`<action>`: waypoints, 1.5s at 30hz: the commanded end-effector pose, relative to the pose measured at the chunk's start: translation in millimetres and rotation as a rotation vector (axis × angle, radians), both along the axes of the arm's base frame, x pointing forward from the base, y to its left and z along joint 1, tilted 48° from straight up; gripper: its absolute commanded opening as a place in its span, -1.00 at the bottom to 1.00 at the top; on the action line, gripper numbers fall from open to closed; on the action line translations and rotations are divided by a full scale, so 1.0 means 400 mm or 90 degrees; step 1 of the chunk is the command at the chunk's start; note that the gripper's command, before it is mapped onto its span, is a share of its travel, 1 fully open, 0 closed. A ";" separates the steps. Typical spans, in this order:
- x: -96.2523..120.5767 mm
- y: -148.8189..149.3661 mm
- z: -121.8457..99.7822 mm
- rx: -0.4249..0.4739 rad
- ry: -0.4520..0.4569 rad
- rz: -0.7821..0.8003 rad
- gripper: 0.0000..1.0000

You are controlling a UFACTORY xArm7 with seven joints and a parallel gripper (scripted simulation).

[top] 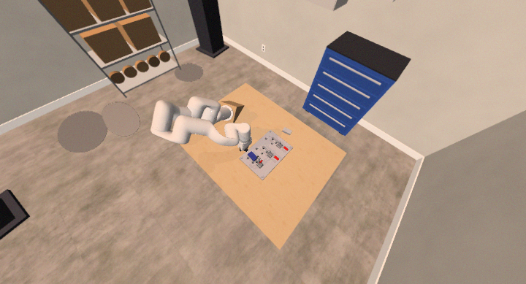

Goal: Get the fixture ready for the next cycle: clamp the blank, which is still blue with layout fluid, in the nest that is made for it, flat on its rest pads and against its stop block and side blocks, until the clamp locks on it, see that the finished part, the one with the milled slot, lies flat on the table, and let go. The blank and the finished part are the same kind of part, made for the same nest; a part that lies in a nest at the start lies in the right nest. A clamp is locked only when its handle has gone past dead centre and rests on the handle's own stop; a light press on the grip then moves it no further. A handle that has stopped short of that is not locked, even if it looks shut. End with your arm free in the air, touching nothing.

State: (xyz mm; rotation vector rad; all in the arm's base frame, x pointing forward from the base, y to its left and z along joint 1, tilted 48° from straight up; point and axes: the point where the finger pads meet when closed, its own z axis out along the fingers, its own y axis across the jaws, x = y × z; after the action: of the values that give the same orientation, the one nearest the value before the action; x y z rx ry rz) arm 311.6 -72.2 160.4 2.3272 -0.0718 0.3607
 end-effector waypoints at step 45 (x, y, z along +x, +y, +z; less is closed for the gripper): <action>0.021 -0.018 -0.016 0.000 -0.001 0.001 -1.00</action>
State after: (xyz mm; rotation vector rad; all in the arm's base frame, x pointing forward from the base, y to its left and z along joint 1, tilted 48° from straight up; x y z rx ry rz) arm 317.5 -80.5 152.7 2.3275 -0.0716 0.3598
